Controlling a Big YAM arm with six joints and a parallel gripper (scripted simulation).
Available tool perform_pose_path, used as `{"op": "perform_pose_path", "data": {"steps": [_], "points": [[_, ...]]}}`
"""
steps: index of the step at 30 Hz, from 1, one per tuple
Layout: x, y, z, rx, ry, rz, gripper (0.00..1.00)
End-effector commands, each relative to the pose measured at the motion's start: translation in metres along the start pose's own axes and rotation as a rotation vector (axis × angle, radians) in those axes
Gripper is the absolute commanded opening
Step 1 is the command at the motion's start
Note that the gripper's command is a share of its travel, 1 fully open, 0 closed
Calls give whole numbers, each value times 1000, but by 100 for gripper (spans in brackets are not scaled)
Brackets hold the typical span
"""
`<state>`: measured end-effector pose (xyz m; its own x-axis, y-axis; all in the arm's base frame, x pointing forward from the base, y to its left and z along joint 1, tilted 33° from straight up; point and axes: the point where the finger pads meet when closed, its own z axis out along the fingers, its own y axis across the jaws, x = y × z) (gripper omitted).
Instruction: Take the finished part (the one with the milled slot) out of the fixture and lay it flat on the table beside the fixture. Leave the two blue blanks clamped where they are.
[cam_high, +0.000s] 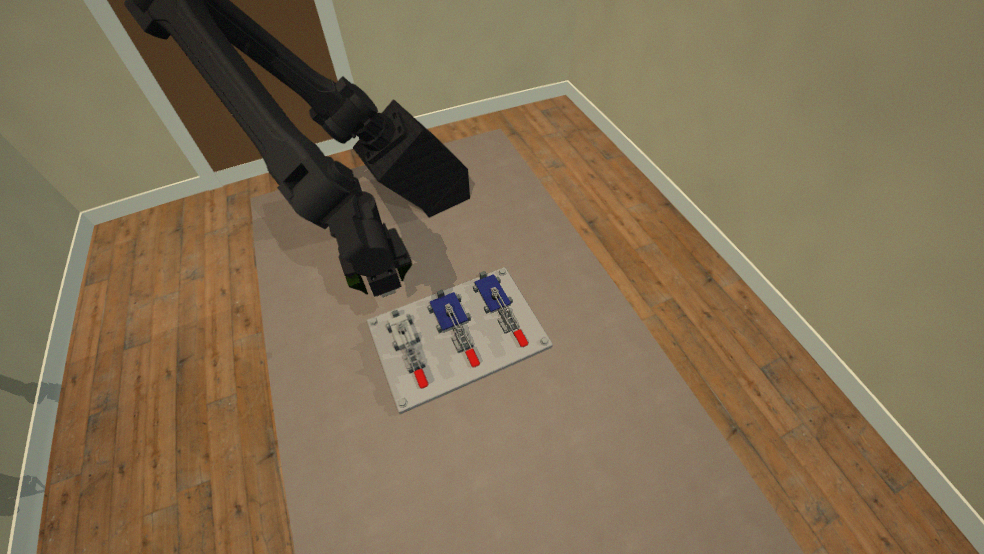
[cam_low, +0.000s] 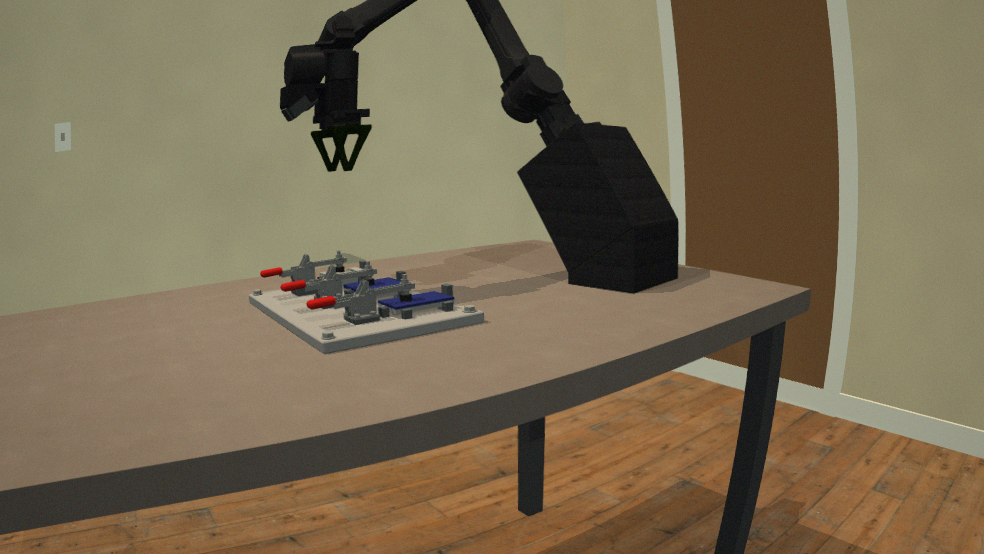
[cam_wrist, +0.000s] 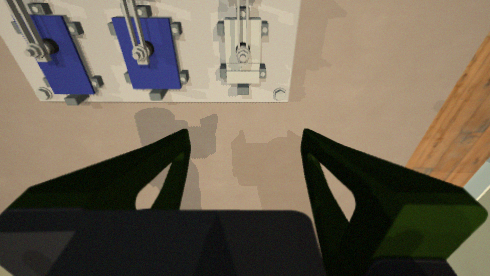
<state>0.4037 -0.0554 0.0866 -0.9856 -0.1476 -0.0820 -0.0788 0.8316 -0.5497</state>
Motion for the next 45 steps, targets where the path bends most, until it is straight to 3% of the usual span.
{"op": "perform_pose_path", "data": {"steps": [1,45], "points": [[-7,8,0,1,-13,-10,45],[-12,6,-2,2,-25,-3,45]]}}
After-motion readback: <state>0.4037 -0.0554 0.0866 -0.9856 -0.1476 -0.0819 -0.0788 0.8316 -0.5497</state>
